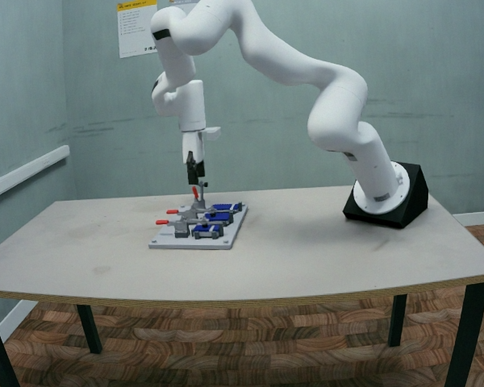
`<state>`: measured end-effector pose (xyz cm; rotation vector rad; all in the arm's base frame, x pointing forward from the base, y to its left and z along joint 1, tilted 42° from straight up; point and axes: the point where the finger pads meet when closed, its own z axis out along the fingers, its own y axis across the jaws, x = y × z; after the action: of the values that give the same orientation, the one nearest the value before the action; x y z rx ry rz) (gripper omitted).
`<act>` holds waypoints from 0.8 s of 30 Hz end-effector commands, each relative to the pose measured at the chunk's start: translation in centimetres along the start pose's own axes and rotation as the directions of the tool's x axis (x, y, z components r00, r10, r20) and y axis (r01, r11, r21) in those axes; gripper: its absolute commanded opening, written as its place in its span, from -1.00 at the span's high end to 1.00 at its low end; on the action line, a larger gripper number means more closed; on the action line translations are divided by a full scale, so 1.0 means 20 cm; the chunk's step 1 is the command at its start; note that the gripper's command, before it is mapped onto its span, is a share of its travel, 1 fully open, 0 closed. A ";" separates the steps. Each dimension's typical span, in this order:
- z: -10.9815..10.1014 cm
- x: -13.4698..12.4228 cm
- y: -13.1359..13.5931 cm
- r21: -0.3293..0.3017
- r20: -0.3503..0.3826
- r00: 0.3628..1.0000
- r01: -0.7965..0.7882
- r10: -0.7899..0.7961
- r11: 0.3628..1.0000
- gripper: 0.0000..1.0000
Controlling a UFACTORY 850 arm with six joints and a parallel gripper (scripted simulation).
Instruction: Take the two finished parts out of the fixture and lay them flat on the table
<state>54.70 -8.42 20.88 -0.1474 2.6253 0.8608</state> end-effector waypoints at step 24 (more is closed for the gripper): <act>0.00 0.37 0.00 0.001 0.002 1.000 0.001 -0.001 1.000 -1.00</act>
<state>48.73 -8.28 18.43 -0.1471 2.6261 0.8615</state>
